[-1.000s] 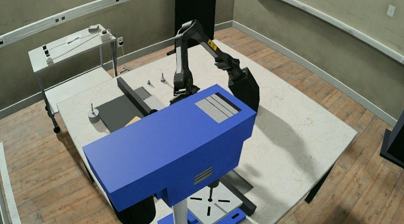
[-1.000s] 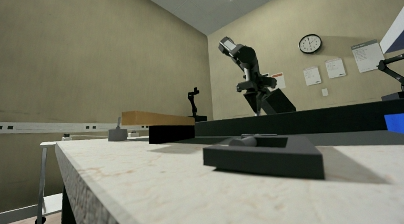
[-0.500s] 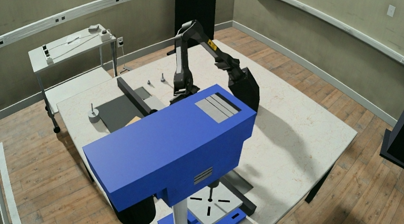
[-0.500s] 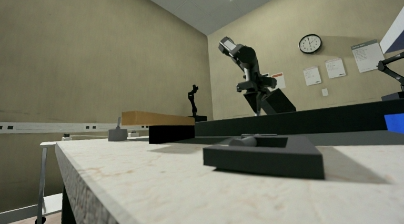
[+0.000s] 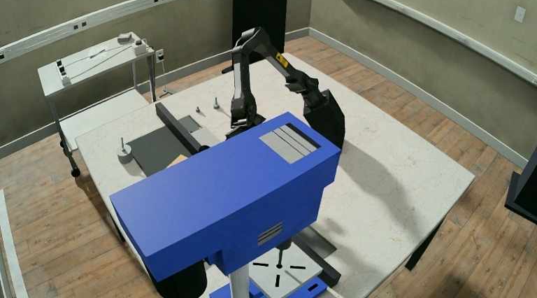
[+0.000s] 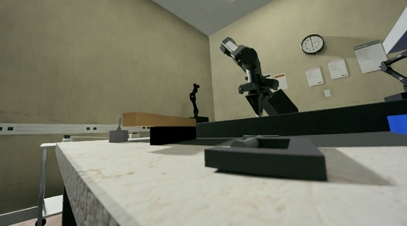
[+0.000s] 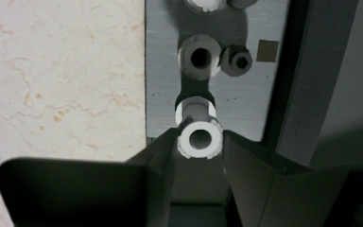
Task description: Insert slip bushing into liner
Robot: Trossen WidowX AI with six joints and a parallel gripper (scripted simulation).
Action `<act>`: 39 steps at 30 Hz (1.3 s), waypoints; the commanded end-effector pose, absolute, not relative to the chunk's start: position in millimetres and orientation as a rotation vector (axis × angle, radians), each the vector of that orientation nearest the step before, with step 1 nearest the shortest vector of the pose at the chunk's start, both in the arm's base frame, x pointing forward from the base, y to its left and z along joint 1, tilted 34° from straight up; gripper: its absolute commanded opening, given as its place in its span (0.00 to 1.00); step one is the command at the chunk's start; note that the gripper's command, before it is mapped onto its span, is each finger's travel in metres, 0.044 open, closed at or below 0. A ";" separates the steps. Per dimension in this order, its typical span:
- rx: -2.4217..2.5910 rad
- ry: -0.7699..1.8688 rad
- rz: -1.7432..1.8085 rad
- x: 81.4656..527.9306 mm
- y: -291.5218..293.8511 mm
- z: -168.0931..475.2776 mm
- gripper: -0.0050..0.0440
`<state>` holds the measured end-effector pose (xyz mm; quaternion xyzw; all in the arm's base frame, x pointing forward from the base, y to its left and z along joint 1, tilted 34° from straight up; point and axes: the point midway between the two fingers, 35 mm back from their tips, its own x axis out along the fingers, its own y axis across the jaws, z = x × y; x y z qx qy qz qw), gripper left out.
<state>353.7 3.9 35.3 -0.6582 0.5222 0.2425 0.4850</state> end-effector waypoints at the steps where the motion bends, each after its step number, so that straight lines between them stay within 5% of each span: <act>1: -1.603 1.264 0.593 354.9 2.8 33.8 0.00; 29: -1.600 1.254 0.575 366.2 -7.5 19.6 0.00; 30: -1.600 1.254 0.575 366.2 -7.5 19.6 0.15; 39: -1.600 1.254 0.575 366.2 -7.5 19.6 0.55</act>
